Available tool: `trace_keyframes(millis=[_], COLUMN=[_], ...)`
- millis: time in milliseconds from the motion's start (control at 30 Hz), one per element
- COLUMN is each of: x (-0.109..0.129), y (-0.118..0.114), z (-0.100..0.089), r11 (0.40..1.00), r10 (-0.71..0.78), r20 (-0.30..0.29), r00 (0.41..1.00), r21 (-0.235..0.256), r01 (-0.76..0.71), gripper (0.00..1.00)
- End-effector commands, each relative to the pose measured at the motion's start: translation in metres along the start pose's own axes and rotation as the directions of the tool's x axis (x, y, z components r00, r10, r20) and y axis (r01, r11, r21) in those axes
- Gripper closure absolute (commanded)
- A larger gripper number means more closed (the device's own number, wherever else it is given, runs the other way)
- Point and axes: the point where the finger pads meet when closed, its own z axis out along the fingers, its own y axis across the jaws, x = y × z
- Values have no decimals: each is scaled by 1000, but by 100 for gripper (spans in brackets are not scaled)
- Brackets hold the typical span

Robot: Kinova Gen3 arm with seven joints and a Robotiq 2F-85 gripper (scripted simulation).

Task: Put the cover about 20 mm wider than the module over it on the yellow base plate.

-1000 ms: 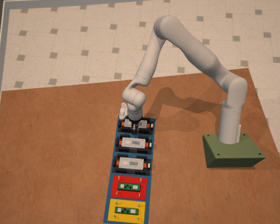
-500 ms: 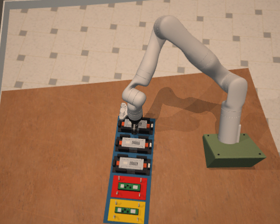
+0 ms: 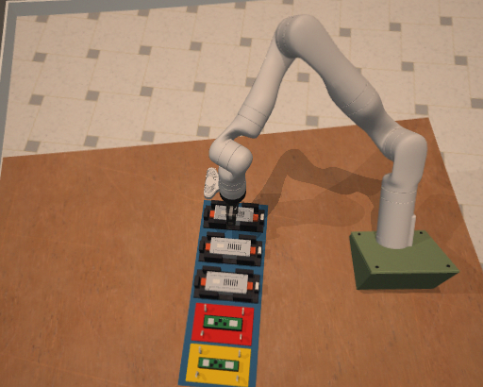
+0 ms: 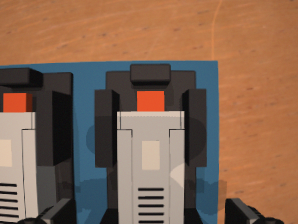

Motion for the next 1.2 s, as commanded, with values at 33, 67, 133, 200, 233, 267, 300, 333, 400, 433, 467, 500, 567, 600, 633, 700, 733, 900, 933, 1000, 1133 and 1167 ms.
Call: trace_keyframes(millis=[33, 67, 133, 200, 233, 267, 300, 333, 400, 433, 467, 500, 567, 600, 633, 700, 733, 900, 933, 1000, 1133, 1167], x=[0, 0, 0, 0, 0, 0, 0, 0, 0, 0, 0, 0, 0, 0, 0, 0, 0, 0, 0, 0, 0, 0], y=[0, 0, 0, 0, 0, 0, 0, 0, 0, 0, 0, 0, 0, 0, 0, 0, 0, 0, 0, 0, 0, 0], z=[-7, -12, -23, -34, -40, -45, -51, -56, -56, -56, -56, -56, -56, -55, -54, -52, -52, -48, -48, -48, -48, -47], r11=[1000, 1000, 1000, 1000, 1000, 1000, 1000, 1000, 1000, 1000, 1000, 1000, 1000, 1000, 1000, 1000, 1000, 1000, 1000, 1000, 1000, 1000], r10=[0, 0, 0, 0, 0, 0, 0, 0, 0, 0, 0, 0, 0, 0, 0, 0, 0, 0, 0, 0, 0, 0], r20=[-2, -2, -2, -2, -2, -2, -2, -2, -2, -2, -2, -2, -2, -2, -2, -2, -2, -2, -2, -2, -2, -2], r00=[1000, 1000, 1000, 1000, 1000, 1000, 1000, 1000, 1000, 1000, 1000, 1000, 1000, 1000, 1000, 1000, 1000, 1000, 1000, 1000, 1000, 1000], r21=[1, 1, 1, 1, 1, 1, 1, 1, 1, 1, 1, 1, 1, 1, 1, 1, 1, 1, 1, 1, 1, 1], r01=[0, 0, 0, 0, 0, 0, 0, 0, 0, 0, 0, 0, 0, 0, 0, 0, 0, 0, 0, 0, 0, 0], gripper=[0, 0, 0, 0, 0, 0, 0, 0, 0, 0, 0, 0, 0, 0, 0, 0, 0, 0, 0, 0, 0, 0])
